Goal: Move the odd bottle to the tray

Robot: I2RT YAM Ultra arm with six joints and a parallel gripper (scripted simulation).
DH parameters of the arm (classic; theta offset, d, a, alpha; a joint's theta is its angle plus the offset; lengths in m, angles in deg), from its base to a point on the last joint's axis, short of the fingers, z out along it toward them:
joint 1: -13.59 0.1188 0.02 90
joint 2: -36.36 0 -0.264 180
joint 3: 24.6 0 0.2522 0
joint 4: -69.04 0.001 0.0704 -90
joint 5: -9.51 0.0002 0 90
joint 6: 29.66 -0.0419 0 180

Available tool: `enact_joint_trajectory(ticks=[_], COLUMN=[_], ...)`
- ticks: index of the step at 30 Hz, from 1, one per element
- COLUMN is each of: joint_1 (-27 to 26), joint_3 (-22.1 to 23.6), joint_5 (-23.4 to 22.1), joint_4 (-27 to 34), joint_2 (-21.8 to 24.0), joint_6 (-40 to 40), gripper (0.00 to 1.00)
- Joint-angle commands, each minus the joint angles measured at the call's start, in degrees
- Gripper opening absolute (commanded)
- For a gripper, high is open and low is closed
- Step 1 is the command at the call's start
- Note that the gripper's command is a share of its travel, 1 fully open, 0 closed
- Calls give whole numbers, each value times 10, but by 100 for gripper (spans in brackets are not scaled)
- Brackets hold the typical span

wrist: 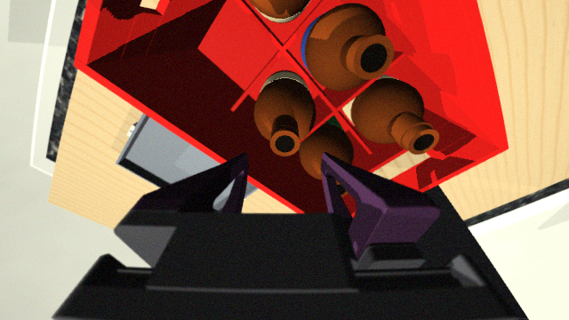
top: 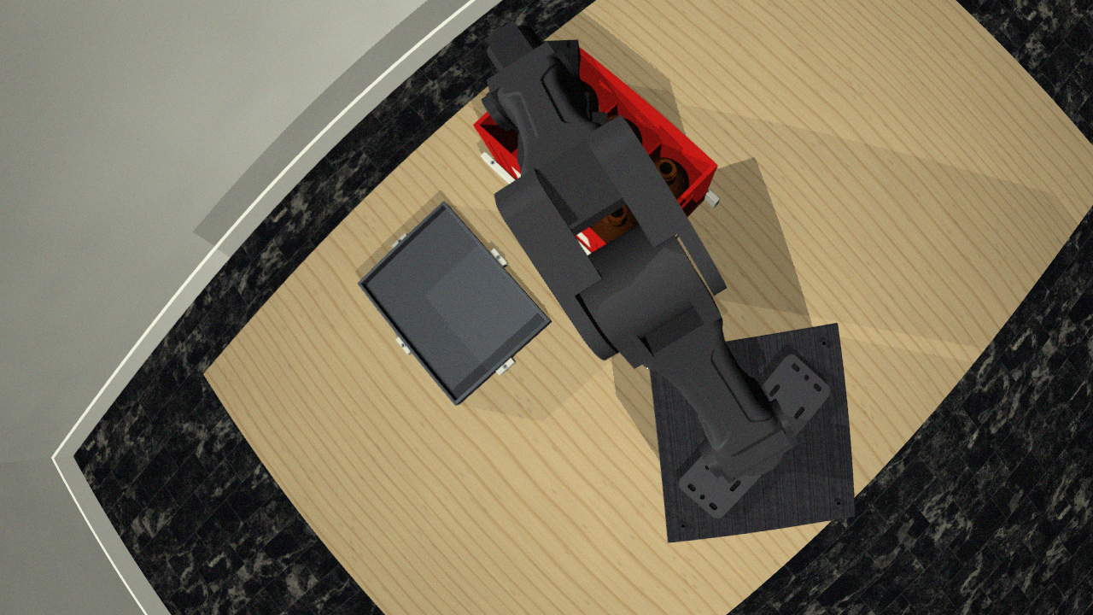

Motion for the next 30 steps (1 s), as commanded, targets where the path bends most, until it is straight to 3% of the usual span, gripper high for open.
enact_joint_trajectory(ticks=[1,30], joint_1=[1,3], joint_3=[12,6], joint_5=[6,6], joint_4=[-13,-15], joint_2=[7,-3], joint_6=[-4,-4], gripper=[61,61])
